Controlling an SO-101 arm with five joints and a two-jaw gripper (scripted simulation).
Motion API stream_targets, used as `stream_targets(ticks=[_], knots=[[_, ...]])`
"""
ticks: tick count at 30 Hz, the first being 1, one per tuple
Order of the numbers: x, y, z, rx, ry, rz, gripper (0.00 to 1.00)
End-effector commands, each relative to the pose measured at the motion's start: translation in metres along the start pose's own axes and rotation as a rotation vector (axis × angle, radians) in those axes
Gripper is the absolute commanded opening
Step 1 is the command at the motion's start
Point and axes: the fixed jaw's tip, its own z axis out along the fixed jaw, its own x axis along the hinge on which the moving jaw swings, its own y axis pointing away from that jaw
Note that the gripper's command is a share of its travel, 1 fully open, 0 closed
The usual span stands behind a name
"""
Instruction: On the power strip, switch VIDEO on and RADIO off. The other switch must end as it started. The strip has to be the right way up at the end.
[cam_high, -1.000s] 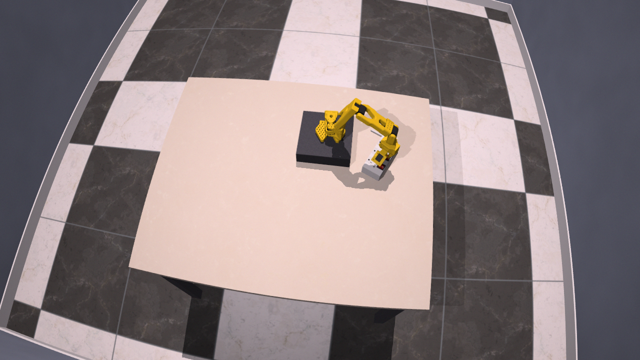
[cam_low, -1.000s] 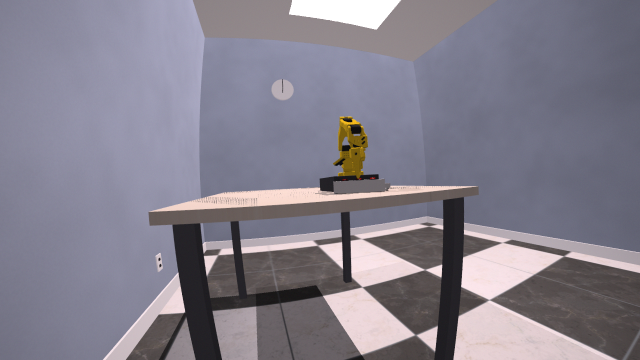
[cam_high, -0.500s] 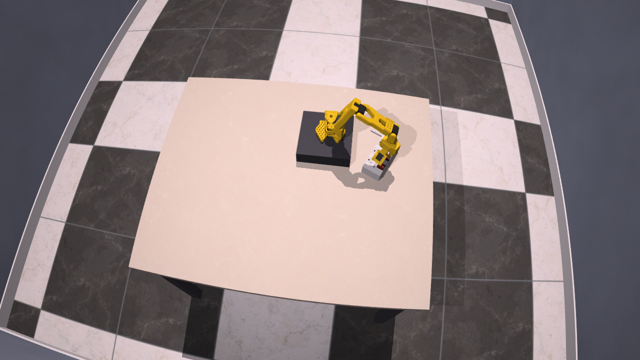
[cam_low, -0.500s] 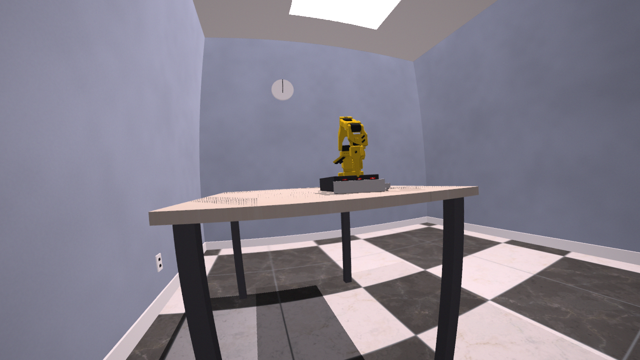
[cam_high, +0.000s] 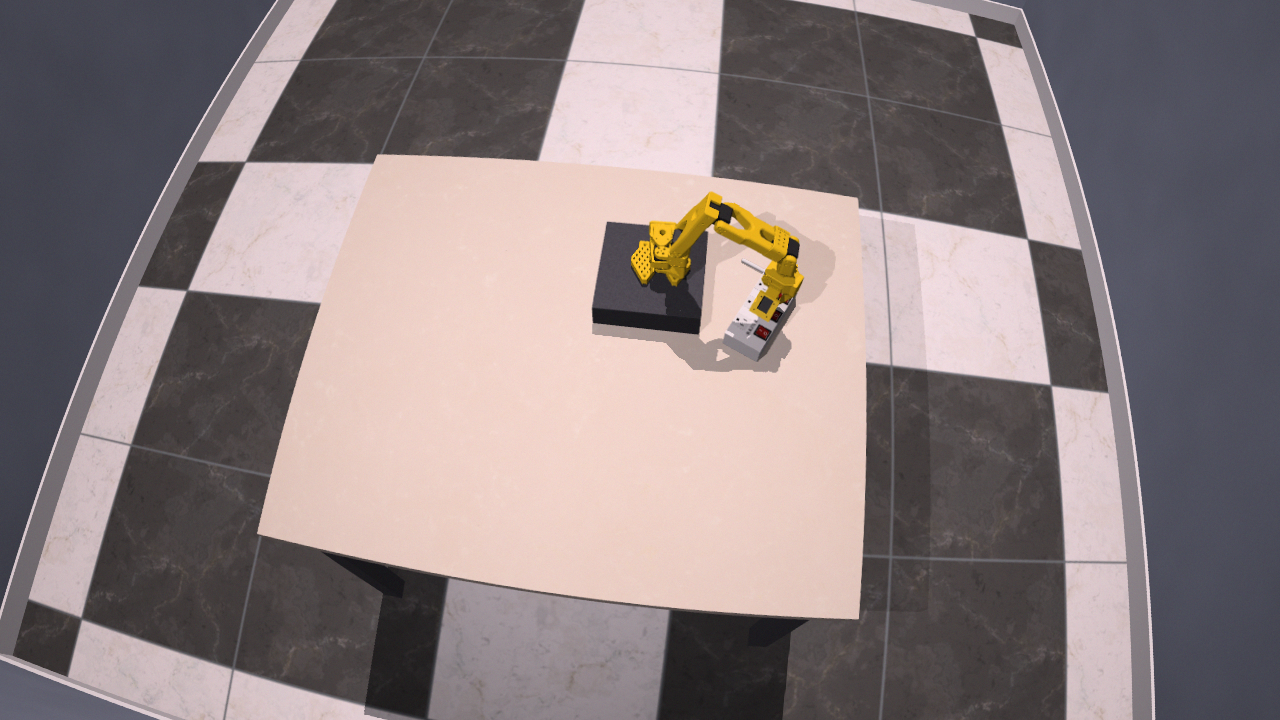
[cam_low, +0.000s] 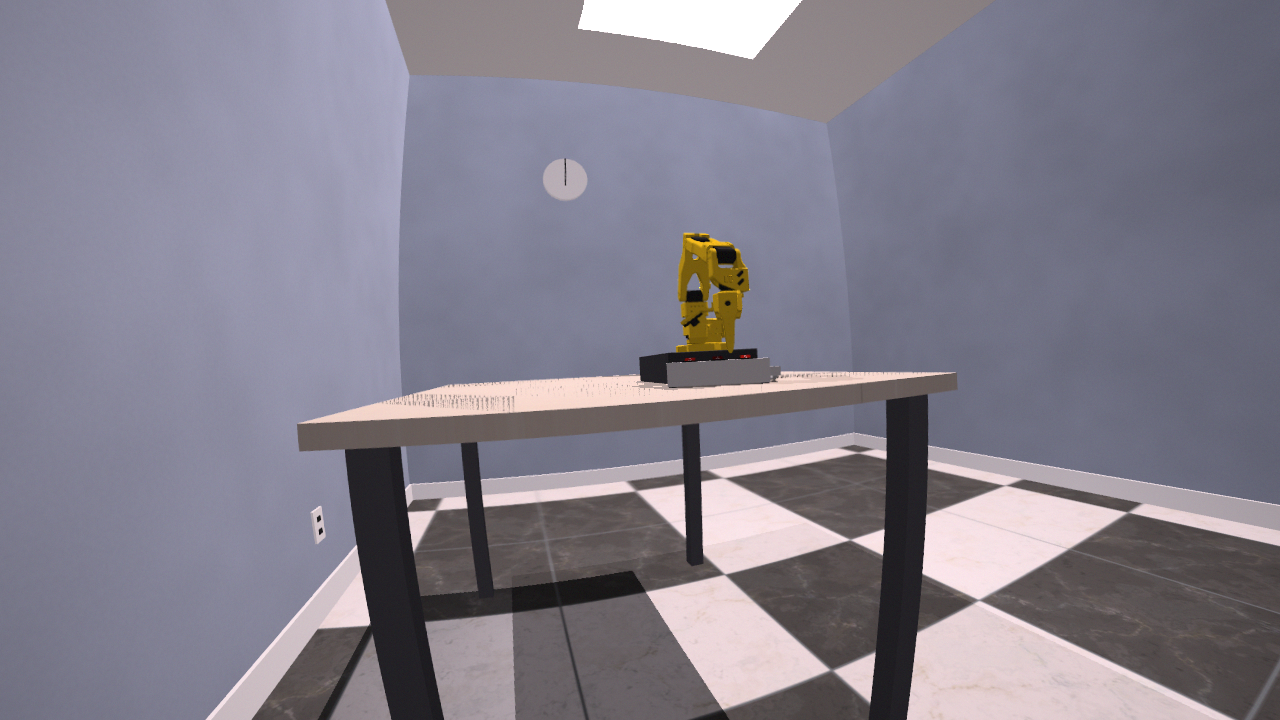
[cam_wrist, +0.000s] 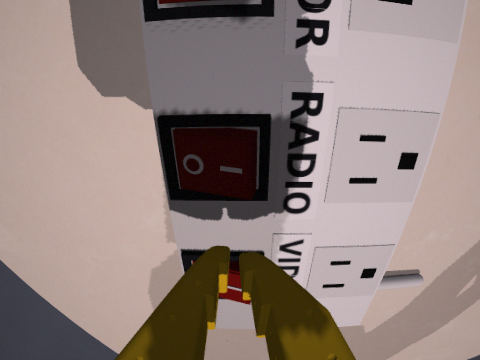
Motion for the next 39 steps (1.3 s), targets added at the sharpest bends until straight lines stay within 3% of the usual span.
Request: stream_targets(ticks=[1,10,39], knots=[[0.011,-0.001,-0.005,-0.017,0.007,-0.056,0.0],[0.025,-0.008,-0.004,-0.017,0.005,-0.121,0.0],[0.027,-0.003,-0.012,-0.017,0.005,-0.121,0.0]])
